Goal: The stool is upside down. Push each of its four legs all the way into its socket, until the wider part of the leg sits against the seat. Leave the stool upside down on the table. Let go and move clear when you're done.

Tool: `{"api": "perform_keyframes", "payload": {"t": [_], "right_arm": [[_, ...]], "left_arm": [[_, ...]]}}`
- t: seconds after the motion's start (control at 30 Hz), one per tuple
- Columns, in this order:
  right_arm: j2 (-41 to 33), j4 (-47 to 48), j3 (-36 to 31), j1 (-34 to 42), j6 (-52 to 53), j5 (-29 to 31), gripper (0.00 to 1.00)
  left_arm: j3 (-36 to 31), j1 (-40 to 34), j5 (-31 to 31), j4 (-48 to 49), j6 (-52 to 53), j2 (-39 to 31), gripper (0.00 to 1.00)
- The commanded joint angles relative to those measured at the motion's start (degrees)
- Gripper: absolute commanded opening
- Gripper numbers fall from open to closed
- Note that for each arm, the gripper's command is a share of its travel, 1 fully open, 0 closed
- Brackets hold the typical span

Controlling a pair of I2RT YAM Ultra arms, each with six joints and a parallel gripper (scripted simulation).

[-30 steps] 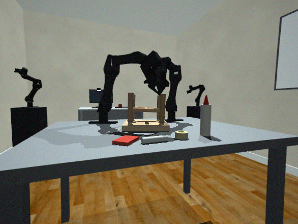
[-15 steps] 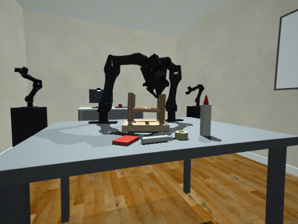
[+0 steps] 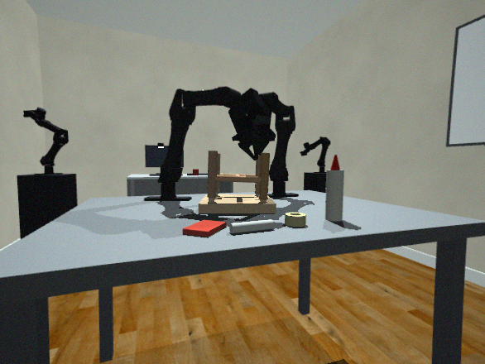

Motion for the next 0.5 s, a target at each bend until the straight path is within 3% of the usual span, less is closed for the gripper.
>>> {"api": "perform_keyframes", "payload": {"t": [0.0,0.03,0.1,0.37,0.47], "right_arm": [[0.81,-1.34,-1.37,-0.01,0.04,0.07,0.00],[-0.36,0.17,0.53,-0.04,0.23,0.05,0.00],[-1.51,0.72,1.97,-0.10,0.41,0.06,0.00],[-0.22,0.39,2.12,-0.10,0.41,0.07,0.00],[-0.22,0.39,2.11,-0.10,0.41,0.07,0.00]], "left_arm": [[-1.90,-0.03,0.58,-4.70,-0.04,2.08,0.00],[0.99,0.17,-0.06,0.80,-0.22,-1.06,0.00],[2.59,0.49,-0.22,-2.15,-0.36,1.60,0.00],[3.95,0.47,-0.25,-2.39,-0.38,-0.01,0.00],[8.80,0.46,-0.28,-7.47,-0.38,2.44,0.00]]}}
